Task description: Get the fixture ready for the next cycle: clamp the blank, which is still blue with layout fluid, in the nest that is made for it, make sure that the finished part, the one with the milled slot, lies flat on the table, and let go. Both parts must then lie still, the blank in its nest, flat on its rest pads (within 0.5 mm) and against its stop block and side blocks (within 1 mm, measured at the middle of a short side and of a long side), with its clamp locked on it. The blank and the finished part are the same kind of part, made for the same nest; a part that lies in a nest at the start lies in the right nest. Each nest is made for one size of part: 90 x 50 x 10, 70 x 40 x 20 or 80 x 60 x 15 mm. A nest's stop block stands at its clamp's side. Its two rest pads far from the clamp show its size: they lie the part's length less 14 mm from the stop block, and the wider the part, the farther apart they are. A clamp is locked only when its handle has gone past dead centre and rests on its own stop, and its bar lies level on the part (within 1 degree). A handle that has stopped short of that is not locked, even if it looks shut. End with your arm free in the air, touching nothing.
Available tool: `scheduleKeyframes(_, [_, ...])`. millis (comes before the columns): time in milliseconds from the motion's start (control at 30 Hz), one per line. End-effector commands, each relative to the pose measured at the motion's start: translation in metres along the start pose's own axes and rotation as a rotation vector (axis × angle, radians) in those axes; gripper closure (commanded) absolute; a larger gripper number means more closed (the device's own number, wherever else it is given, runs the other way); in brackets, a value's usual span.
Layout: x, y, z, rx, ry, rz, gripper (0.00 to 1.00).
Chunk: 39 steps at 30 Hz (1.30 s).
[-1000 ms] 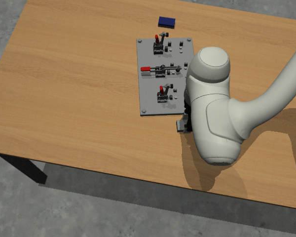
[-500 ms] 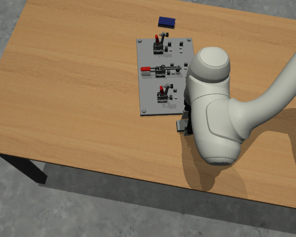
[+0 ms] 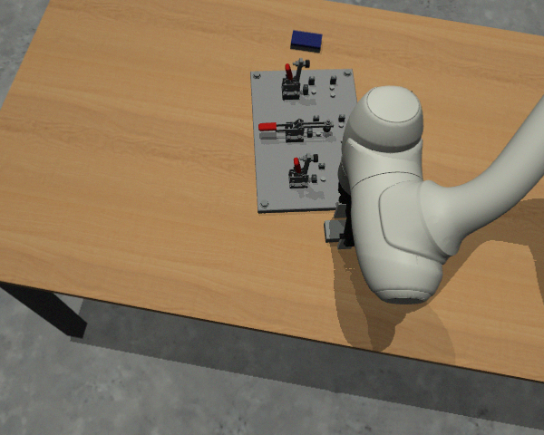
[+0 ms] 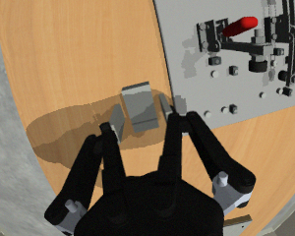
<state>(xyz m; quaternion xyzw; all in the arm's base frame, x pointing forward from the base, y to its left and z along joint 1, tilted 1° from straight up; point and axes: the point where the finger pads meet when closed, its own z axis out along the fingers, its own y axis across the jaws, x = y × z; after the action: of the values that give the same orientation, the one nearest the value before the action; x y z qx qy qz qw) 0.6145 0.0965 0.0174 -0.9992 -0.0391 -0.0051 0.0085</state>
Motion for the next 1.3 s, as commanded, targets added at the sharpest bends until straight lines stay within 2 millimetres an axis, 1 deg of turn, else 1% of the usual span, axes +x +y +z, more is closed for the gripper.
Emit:
scheduleKeyframes(0, [-0.002, -0.004, 0.004, 0.005, -0.005, 0.005, 0.6])
scheduleKeyframes(300, [-0.002, -0.004, 0.004, 0.005, -0.005, 0.005, 0.6])
scheduleKeyframes(400, [-0.002, -0.004, 0.0, 0.005, -0.005, 0.005, 0.6])
scheduleKeyframes(533, [-0.002, -0.004, -0.015, 0.005, -0.005, 0.005, 0.6])
scheduleKeyframes(733, [-0.002, -0.004, -0.053, 0.005, -0.005, 0.005, 0.6])
scheduleKeyframes(800, [-0.002, -0.004, -0.053, 0.005, -0.005, 0.005, 0.6])
scheduleKeyframes(900, [-0.002, -0.004, -0.073, 0.005, -0.005, 0.005, 0.6])
scheduleKeyframes(1000, [-0.002, -0.004, -0.088, 0.005, -0.005, 0.005, 0.6])
scheduleKeyframes(1100, [-0.002, -0.004, -0.095, 0.005, -0.005, 0.005, 0.6])
scheduleKeyframes(1267, [-0.002, -0.004, -0.096, 0.005, -0.005, 0.005, 0.6])
